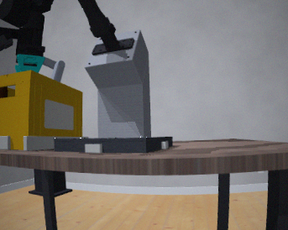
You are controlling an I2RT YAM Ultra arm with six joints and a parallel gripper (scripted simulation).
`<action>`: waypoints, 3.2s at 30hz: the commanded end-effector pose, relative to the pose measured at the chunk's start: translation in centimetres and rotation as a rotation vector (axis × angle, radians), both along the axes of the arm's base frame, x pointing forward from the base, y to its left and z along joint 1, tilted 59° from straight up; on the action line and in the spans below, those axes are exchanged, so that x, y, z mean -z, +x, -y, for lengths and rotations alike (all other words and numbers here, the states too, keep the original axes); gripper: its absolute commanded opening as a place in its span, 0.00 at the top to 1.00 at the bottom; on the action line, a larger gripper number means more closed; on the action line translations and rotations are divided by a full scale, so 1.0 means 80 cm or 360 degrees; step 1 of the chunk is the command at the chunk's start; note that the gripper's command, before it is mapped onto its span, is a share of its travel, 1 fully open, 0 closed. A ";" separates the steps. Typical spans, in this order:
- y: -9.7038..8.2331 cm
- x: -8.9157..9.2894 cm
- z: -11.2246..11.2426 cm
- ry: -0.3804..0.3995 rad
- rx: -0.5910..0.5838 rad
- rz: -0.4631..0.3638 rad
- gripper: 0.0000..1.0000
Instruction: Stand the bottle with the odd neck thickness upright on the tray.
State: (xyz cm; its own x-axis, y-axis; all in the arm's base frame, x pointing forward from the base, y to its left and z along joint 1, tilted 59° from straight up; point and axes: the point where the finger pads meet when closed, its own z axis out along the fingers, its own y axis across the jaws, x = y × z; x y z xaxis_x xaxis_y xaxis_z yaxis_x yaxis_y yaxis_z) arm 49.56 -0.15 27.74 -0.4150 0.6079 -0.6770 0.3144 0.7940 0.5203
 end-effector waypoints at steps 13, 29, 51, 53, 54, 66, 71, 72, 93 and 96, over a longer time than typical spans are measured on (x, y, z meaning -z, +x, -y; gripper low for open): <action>0.000 -0.039 0.004 0.0003 0.0017 0.0120 0.39; 0.000 -0.039 0.004 0.0003 0.0017 0.0120 0.39; 0.000 -0.038 0.004 0.0002 0.0016 0.0116 1.00; 0.000 -0.038 0.004 0.0001 0.0016 0.0116 1.00; 0.000 -0.038 0.004 0.0001 0.0016 0.0116 1.00; 0.000 -0.038 0.004 0.0001 0.0016 0.0116 1.00; 0.000 -0.038 0.004 0.0001 0.0016 0.0116 1.00; 0.000 -0.038 0.004 0.0001 0.0016 0.0116 1.00; 0.000 -0.038 0.004 0.0001 0.0016 0.0116 1.00; 0.000 -0.038 0.004 0.0001 0.0016 0.0116 1.00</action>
